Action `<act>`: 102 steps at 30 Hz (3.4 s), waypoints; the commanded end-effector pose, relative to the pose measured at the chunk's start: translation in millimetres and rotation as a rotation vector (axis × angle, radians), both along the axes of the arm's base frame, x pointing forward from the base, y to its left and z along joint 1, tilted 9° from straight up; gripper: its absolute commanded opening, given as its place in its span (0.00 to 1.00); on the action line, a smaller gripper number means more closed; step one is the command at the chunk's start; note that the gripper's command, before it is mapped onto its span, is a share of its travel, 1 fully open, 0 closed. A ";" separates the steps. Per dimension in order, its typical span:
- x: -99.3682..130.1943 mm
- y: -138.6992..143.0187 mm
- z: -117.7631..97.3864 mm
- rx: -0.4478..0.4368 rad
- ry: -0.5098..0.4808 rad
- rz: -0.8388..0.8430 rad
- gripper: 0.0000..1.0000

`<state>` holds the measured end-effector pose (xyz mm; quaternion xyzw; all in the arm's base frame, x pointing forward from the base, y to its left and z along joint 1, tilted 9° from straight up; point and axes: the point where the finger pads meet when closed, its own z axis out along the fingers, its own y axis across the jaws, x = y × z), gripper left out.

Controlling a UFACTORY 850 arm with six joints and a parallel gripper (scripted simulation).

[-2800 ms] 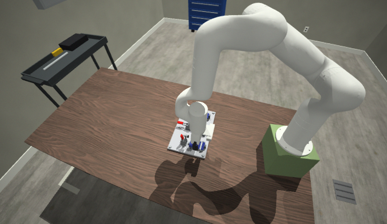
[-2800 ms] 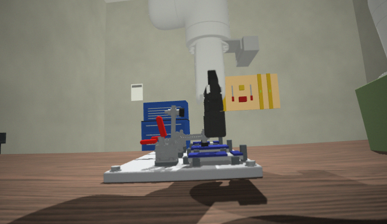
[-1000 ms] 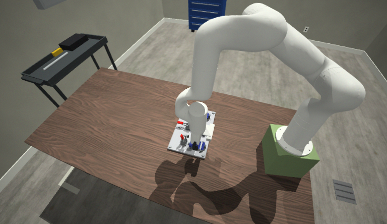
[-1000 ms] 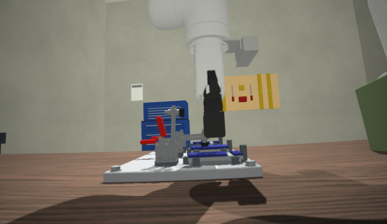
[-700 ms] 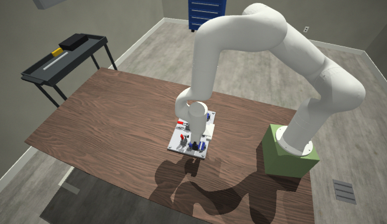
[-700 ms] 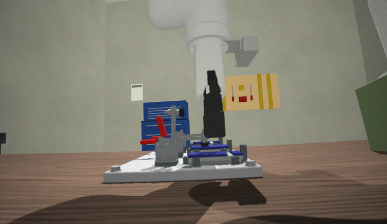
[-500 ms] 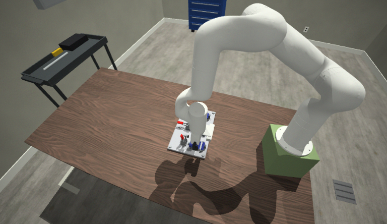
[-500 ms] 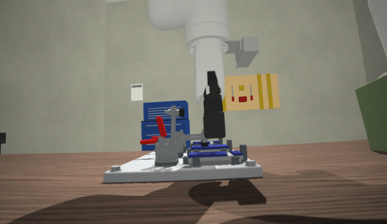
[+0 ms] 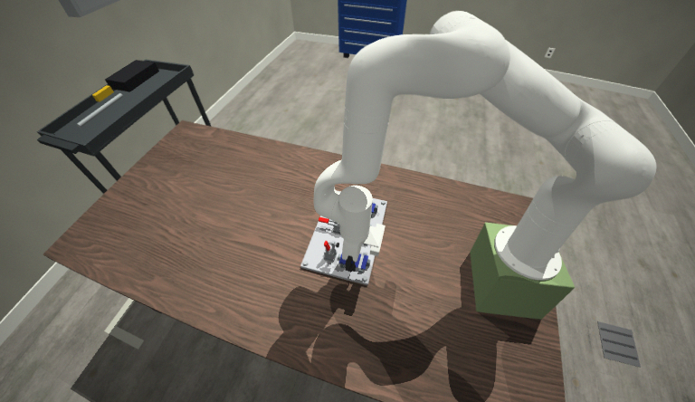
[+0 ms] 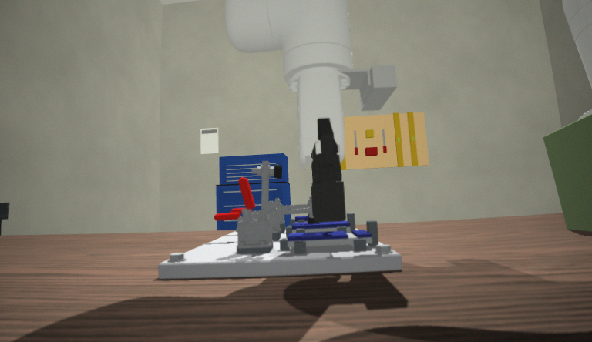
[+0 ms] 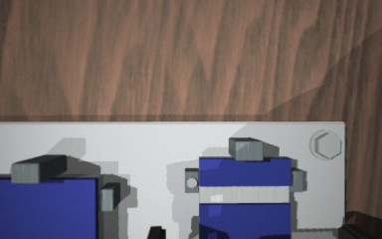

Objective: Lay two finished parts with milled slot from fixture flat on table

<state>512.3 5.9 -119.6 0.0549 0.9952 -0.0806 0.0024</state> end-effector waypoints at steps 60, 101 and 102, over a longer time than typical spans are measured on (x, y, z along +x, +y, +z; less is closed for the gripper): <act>1.1 -2.3 -14.3 0.000 -0.003 0.000 0.00; 1.1 -1.4 -9.3 0.000 -0.003 0.000 0.00; 1.1 -1.4 -9.3 0.000 -0.003 0.000 0.00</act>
